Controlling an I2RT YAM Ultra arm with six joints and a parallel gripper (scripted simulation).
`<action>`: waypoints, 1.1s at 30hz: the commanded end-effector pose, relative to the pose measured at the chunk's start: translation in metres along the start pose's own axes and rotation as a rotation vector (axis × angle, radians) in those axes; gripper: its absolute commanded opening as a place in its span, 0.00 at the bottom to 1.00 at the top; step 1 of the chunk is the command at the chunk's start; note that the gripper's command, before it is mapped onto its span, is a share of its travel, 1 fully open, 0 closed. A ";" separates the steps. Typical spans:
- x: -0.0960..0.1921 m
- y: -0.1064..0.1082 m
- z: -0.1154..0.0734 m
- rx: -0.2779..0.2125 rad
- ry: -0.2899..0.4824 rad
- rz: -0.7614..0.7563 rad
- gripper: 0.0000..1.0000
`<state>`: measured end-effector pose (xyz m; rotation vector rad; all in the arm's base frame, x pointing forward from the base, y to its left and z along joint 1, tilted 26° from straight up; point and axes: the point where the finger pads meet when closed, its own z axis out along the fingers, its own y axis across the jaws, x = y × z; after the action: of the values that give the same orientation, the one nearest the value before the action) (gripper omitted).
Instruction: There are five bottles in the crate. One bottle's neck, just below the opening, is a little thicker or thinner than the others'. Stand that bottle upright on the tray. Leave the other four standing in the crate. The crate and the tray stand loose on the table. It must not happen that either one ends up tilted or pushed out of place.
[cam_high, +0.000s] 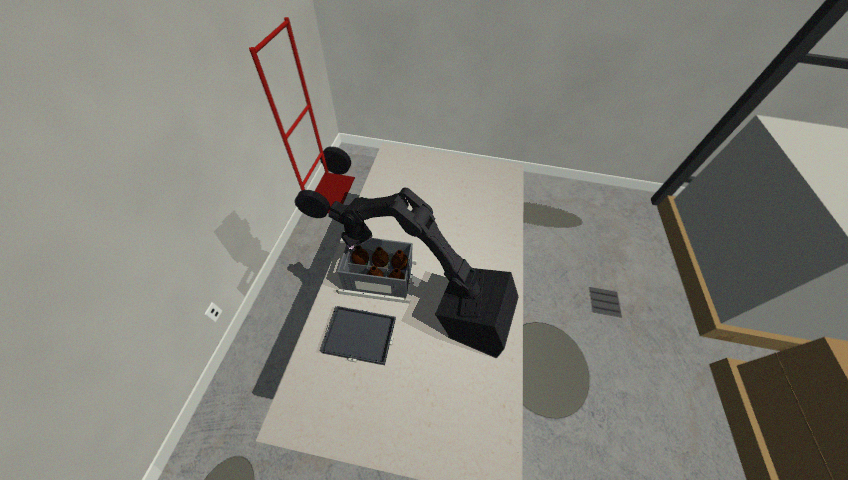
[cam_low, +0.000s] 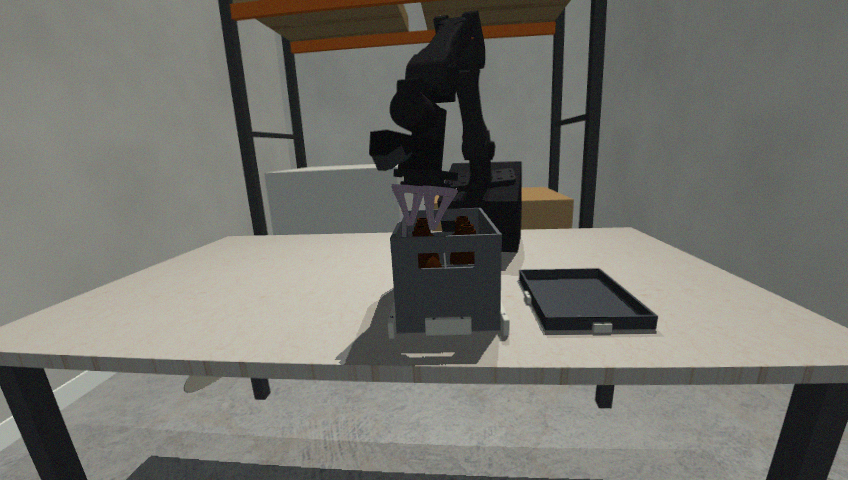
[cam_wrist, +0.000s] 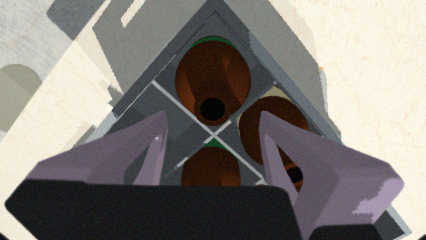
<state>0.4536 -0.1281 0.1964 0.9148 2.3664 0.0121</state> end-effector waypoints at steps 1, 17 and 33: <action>-0.006 0.005 -0.006 -0.009 -0.031 -0.003 0.61; -0.006 0.005 -0.006 -0.009 -0.031 -0.003 0.61; -0.010 0.002 -0.004 0.000 -0.020 -0.001 0.61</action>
<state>0.4543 -0.1283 0.1925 0.9178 2.3751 0.0108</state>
